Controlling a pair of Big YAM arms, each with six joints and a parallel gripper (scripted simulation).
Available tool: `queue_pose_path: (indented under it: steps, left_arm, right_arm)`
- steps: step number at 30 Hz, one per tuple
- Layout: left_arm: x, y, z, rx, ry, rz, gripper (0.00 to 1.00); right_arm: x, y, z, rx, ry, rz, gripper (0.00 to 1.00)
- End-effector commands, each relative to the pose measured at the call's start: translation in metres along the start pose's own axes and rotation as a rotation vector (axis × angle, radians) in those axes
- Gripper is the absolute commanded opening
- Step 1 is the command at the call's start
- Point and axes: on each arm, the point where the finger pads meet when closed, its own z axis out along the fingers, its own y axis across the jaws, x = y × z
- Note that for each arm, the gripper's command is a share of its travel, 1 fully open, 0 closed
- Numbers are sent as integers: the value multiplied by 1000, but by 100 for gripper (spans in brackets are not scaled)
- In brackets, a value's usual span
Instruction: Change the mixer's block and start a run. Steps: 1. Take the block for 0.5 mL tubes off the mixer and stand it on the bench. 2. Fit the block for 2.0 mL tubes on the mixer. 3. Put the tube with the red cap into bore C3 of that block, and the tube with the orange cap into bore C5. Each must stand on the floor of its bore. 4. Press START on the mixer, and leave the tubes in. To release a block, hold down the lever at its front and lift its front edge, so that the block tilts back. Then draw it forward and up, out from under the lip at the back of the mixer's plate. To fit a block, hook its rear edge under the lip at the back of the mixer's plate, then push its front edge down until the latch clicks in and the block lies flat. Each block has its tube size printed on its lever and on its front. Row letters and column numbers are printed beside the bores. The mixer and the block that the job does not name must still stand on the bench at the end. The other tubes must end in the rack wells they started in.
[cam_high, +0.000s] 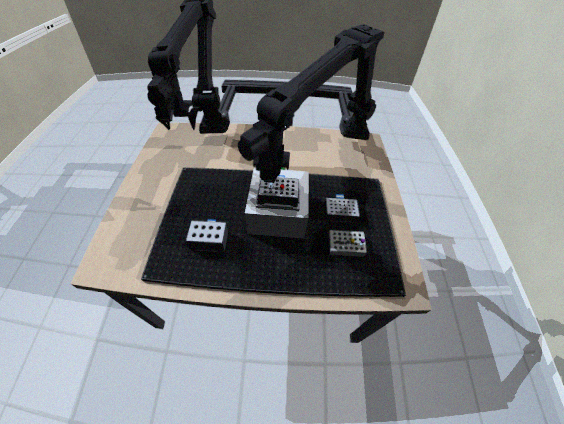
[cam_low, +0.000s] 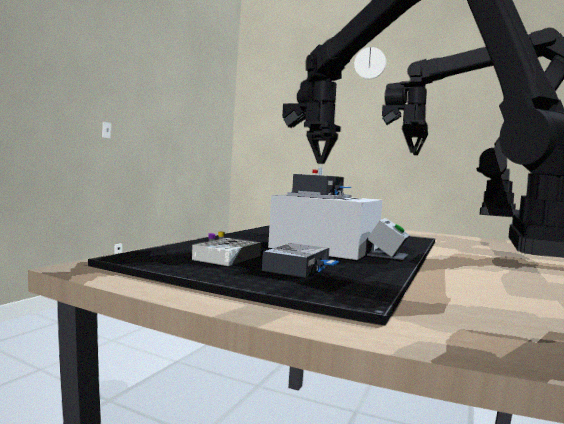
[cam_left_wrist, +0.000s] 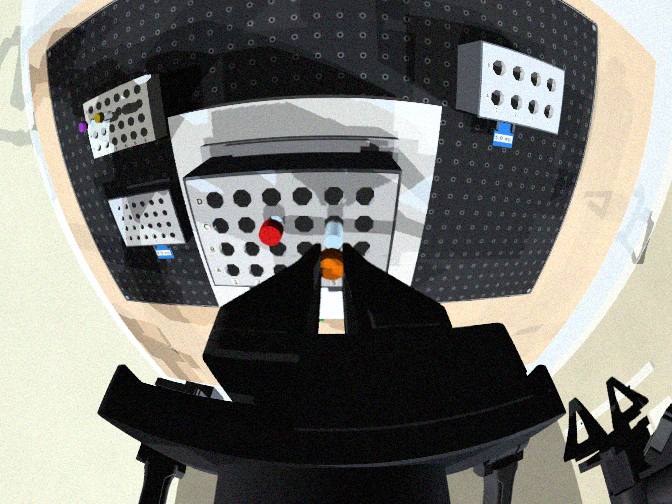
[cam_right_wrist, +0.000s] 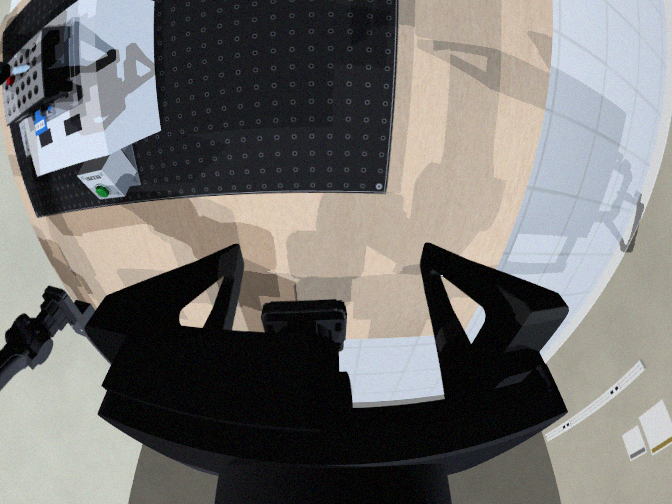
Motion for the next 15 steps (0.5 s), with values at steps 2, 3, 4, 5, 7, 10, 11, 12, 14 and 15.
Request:
queue_pose_path:
  steps: [2, 3, 4, 5, 7, 10, 11, 12, 14, 15]
  left_arm:
    - [-2, -4, 17, -10, 11, 3, 9]
    - [-2, -3, 16, -9, 10, 2, 9]
    - [-3, -3, 16, -9, 10, 2, 9]
    - [-3, -3, 16, -8, 10, 1, 9]
    - [-3, -2, 17, -9, 10, 0, 9]
    - [-3, -1, 19, -10, 12, -1, 9]
    - [-3, -1, 20, -10, 12, -1, 9]
    - [-3, -1, 20, -11, 13, -2, 9]
    - [-4, 0, 21, -10, 13, -2, 9]
    - [-4, 0, 22, -10, 12, -3, 9]
  right_arm:
    - [-16, -2, -18, 6, -56, 6, 100]
    - [-17, -2, -20, 6, -60, 6, 100]
    - [-18, -2, -21, 7, -64, 6, 100]
    - [-19, -2, -23, 7, -68, 6, 100]
    - [-22, -3, -26, 8, -76, 7, 100]
    - [-23, -3, -27, 8, -79, 7, 100]
    - [-23, -3, -28, 8, -81, 7, 100]
    - [-23, -3, -28, 8, -82, 7, 100]
    - [-24, -3, -29, 8, -84, 7, 100]
    - [-24, -3, -29, 9, -85, 7, 100]
